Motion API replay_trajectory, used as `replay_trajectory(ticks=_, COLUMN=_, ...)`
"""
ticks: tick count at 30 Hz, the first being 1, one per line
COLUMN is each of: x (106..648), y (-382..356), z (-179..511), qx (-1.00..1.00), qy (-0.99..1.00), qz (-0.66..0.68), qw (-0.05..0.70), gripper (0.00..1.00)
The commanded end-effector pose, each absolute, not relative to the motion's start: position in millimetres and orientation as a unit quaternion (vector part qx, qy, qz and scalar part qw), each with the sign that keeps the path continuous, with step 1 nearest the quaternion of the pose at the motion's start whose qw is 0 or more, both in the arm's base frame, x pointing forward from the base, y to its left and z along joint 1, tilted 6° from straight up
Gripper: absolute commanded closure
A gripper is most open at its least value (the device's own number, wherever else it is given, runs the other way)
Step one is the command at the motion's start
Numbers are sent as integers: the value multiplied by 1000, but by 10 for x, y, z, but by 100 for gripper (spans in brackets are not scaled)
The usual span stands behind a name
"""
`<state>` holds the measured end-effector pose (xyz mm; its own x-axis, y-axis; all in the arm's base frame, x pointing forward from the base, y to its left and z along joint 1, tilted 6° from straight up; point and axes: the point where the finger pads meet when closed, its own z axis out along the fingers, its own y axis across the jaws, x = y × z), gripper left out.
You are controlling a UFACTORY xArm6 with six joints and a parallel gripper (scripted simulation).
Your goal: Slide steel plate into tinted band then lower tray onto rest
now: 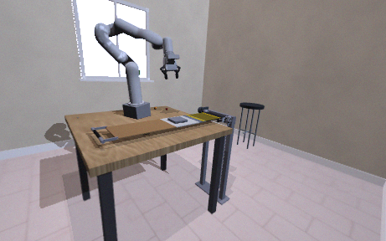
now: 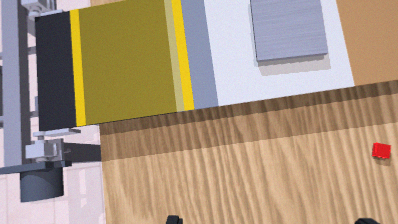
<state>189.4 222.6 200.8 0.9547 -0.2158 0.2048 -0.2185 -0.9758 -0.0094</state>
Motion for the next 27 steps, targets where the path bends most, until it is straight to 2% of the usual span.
replay_trajectory(ticks=1, x=1901, y=2237, z=2025, qx=988, qy=-110, qz=104, qw=5, gripper=0)
replay_trajectory(ticks=20, x=1919, y=2232, z=2027, qx=988, qy=-115, qz=104, qw=5, gripper=0)
replay_trajectory(ticks=27, x=2420, y=2044, z=2066, qx=961, qy=-260, qz=97, qw=4, gripper=0)
